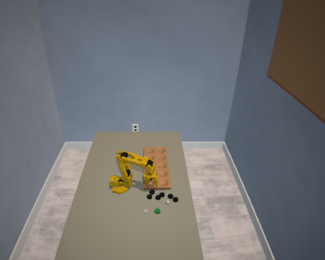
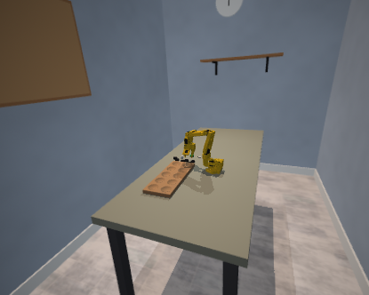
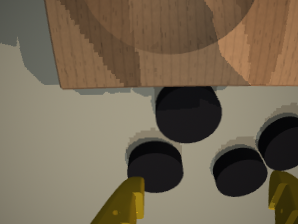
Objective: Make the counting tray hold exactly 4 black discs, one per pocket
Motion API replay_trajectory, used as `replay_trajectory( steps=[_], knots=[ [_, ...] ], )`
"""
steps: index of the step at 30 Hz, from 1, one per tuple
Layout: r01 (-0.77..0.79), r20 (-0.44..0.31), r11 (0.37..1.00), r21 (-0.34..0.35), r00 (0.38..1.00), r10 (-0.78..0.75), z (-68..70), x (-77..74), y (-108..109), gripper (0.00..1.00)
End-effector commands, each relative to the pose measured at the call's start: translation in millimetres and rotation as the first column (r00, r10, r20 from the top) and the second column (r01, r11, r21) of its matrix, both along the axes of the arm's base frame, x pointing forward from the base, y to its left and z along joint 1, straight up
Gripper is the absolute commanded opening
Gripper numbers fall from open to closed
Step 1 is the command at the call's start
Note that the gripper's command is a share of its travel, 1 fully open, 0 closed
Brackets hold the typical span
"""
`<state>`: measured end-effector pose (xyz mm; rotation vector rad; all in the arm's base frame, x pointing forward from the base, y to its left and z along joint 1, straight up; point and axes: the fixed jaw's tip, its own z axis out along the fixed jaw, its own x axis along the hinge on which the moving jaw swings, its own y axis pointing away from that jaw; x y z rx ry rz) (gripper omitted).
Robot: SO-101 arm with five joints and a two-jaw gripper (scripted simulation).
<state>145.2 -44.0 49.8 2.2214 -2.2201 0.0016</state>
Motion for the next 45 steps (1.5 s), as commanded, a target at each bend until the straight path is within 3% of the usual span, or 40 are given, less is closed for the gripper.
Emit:
replay_trajectory(
  steps=[1,16,45],
  knots=[
    [-0.008,0.047,1.000,-0.012,0.999,0.008,6.8,5.3,-0.7,0.24],
    [-0.008,0.047,1.000,-0.012,0.999,0.008,-18.8,6.6,-1.0,0.24],
    [-0.007,0.045,1.000,-0.011,0.999,0.007,-23.6,7.0,-1.2,0.24]
  ],
)
